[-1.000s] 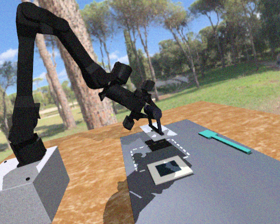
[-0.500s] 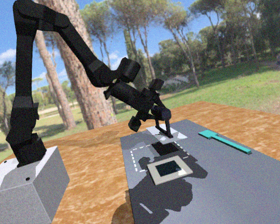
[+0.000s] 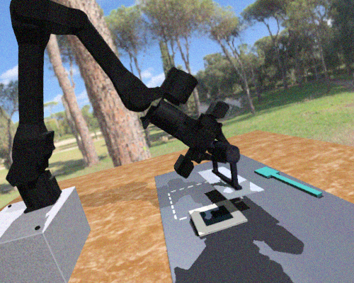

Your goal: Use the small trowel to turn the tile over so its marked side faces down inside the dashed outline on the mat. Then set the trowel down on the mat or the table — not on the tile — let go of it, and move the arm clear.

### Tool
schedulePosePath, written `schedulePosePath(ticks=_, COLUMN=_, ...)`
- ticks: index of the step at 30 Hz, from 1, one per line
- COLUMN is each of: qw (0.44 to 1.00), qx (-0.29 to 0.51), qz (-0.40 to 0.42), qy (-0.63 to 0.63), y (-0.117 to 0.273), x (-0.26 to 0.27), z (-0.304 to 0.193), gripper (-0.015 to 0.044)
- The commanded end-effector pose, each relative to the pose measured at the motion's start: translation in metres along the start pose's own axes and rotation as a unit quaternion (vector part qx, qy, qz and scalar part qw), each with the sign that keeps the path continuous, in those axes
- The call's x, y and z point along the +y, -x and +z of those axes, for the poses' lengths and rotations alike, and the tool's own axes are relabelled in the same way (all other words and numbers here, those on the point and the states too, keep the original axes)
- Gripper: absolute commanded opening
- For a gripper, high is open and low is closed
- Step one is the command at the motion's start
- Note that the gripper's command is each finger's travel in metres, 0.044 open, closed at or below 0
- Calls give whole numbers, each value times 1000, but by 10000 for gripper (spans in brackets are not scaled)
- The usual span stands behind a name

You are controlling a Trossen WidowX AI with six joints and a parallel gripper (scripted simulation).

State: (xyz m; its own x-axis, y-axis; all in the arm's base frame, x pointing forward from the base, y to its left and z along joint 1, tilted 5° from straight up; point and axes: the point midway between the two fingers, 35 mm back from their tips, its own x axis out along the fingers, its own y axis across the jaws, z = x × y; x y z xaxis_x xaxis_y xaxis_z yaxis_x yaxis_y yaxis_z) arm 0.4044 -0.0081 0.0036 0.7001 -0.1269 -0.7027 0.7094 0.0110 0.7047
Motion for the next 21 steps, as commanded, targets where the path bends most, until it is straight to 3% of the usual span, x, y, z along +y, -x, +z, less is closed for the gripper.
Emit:
schedulePosePath(ticks=1, qw=1000, qx=-2, qz=5, qy=2, y=0, x=3, z=22, gripper=0)
schedulePosePath(ticks=21, qw=1000, qx=-16, qz=8, qy=9, y=8, x=-12, z=127, gripper=0)
